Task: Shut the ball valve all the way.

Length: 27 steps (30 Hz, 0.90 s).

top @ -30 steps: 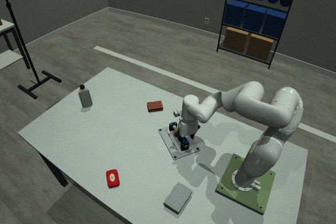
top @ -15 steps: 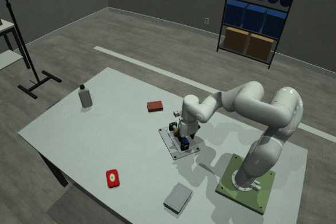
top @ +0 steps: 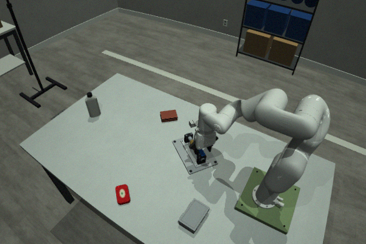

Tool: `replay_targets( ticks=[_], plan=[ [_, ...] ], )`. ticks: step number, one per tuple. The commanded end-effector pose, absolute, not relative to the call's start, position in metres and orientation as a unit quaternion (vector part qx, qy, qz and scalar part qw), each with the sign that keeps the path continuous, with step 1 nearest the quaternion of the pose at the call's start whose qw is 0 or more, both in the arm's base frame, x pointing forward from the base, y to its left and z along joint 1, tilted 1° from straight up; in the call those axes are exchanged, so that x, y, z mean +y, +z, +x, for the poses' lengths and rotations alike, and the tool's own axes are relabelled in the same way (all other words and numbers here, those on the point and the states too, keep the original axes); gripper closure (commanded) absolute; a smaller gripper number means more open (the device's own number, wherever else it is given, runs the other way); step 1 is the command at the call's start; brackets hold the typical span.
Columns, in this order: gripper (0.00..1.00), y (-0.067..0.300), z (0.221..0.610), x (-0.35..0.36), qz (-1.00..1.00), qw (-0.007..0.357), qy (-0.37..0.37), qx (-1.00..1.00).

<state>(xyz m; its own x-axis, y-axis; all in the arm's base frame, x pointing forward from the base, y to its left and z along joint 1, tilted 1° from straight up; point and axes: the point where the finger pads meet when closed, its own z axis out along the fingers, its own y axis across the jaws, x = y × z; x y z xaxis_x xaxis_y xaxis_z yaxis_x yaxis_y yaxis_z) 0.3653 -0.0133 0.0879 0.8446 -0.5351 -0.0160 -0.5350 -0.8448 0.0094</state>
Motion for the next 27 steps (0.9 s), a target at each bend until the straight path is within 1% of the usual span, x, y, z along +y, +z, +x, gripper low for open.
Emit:
replay_targets(
  ticks=[1,27],
  plan=[
    [0.31,0.0890,0.3665,-0.0133,0.960,0.002,-0.007,-0.279],
    [0.31,0.0832,0.3663,-0.0133,0.960,0.002,-0.007,-0.279]
  ],
)
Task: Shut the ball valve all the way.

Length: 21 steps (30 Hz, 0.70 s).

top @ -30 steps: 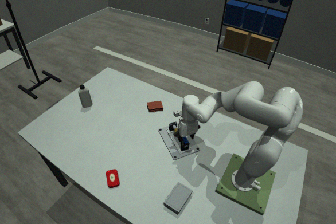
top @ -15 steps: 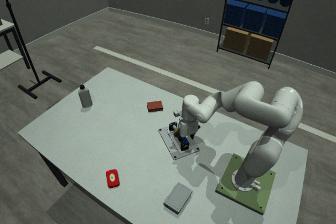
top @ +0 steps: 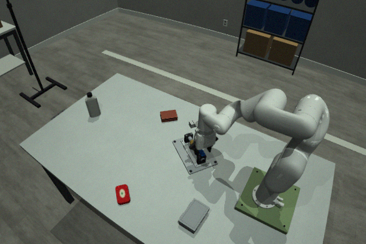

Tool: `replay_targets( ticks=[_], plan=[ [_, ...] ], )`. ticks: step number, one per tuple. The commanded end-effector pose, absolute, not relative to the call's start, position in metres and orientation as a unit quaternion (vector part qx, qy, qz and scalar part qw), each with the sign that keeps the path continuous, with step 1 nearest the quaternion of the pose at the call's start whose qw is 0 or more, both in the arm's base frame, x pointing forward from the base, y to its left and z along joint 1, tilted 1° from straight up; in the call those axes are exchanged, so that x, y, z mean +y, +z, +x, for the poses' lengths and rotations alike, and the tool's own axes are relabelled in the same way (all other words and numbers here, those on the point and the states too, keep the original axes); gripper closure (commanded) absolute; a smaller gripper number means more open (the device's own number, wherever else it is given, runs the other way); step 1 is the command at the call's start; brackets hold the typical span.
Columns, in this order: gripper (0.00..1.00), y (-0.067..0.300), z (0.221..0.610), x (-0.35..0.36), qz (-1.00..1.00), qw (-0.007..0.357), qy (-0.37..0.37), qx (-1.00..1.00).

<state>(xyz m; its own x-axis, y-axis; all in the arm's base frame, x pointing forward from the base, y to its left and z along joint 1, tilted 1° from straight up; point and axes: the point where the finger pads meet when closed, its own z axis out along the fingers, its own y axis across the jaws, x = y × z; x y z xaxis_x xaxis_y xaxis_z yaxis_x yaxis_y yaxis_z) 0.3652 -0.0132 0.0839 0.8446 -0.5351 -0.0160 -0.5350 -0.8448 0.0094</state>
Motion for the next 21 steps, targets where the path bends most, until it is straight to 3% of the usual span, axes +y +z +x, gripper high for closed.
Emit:
replay_targets(
  ticks=[1,21],
  plan=[
    [0.31,0.083,0.366,-0.013,0.960,0.002,-0.007,-0.279],
    [0.31,0.070,0.366,-0.013,0.960,0.002,-0.007,-0.279]
  ],
)
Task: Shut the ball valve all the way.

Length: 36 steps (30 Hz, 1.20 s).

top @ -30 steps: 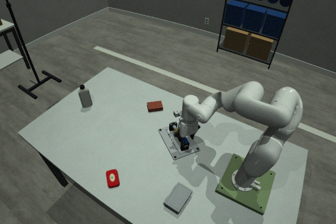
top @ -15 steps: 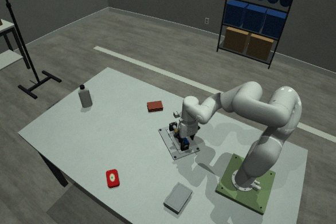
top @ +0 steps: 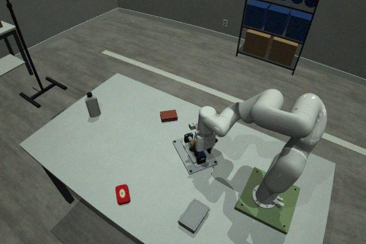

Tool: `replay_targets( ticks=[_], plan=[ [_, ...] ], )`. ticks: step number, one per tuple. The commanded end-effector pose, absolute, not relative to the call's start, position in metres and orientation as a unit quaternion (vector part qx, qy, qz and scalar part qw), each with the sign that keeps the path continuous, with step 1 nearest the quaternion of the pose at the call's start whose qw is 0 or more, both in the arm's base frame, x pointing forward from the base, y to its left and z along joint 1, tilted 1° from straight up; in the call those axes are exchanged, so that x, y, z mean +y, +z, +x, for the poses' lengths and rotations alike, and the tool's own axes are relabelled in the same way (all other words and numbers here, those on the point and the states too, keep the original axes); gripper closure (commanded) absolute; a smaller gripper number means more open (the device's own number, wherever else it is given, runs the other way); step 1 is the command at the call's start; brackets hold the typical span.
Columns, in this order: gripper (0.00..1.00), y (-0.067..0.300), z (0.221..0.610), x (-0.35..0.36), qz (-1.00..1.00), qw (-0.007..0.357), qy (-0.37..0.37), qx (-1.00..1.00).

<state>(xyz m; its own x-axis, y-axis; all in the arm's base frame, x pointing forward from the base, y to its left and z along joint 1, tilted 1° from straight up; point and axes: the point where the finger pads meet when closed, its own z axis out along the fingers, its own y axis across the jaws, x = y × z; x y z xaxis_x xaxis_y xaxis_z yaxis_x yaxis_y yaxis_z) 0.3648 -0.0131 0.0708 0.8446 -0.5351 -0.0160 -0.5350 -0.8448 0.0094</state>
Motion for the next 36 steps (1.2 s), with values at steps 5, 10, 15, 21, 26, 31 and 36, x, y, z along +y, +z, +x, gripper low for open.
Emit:
replay_targets(
  ticks=[5,10,15,21,26,31,36],
  plan=[
    [0.31,0.0680,0.3660,-0.0131,0.960,0.002,-0.007,-0.279],
    [0.31,0.0659,0.3660,-0.0131,0.960,0.002,-0.007,-0.279],
    [0.31,0.0648,0.3659,-0.0131,0.960,0.002,-0.007,-0.279],
    [0.31,0.0646,0.3659,-0.0131,0.960,0.002,-0.007,-0.279],
    [0.31,0.0645,0.3659,-0.0131,0.960,0.002,-0.007,-0.279],
    [0.31,0.0645,0.3659,-0.0131,0.960,0.002,-0.007,-0.279],
    [1.00,0.0645,0.3659,-0.0131,0.960,0.002,-0.007,-0.279]
  ],
)
